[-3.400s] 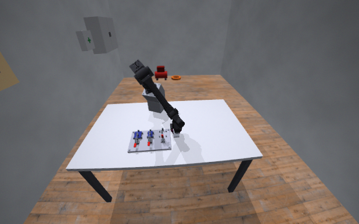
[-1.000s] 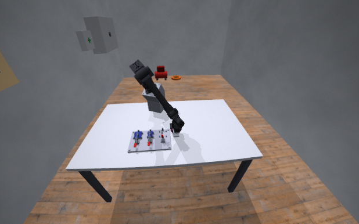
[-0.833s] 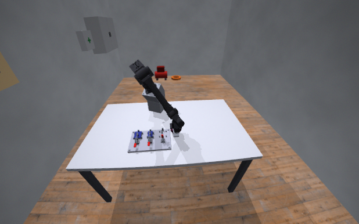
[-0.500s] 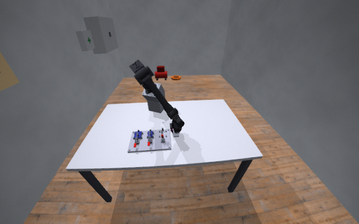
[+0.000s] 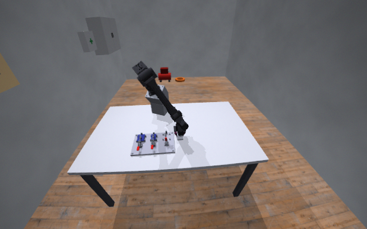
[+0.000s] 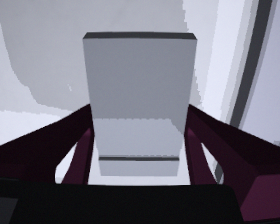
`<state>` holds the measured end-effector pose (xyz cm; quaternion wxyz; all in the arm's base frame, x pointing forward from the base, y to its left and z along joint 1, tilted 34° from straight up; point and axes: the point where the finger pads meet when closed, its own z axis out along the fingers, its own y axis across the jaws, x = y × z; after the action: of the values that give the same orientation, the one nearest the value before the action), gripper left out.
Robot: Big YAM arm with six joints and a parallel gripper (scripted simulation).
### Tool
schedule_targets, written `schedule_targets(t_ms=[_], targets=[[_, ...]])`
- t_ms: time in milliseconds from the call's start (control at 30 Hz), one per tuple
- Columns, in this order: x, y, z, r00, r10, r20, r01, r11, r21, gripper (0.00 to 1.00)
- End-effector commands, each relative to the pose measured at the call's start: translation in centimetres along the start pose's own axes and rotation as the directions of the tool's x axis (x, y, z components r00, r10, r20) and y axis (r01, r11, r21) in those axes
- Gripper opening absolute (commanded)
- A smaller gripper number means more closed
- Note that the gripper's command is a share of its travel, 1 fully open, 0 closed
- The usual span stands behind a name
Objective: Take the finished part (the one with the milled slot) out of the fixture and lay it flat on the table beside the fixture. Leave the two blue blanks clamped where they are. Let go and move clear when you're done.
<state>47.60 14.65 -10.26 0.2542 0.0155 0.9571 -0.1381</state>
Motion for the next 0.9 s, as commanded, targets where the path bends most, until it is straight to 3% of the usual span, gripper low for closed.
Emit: schedule_targets(t_ms=[0, 867], targets=[[-0.74, -0.07, -0.43, 1.0, 0.008, 0.021, -0.007, 1.0, -0.008, 0.0], [-1.13, 0.12, -0.94, 0.999, 0.005, 0.032, -0.005, 1.0, -0.013, 0.0]])
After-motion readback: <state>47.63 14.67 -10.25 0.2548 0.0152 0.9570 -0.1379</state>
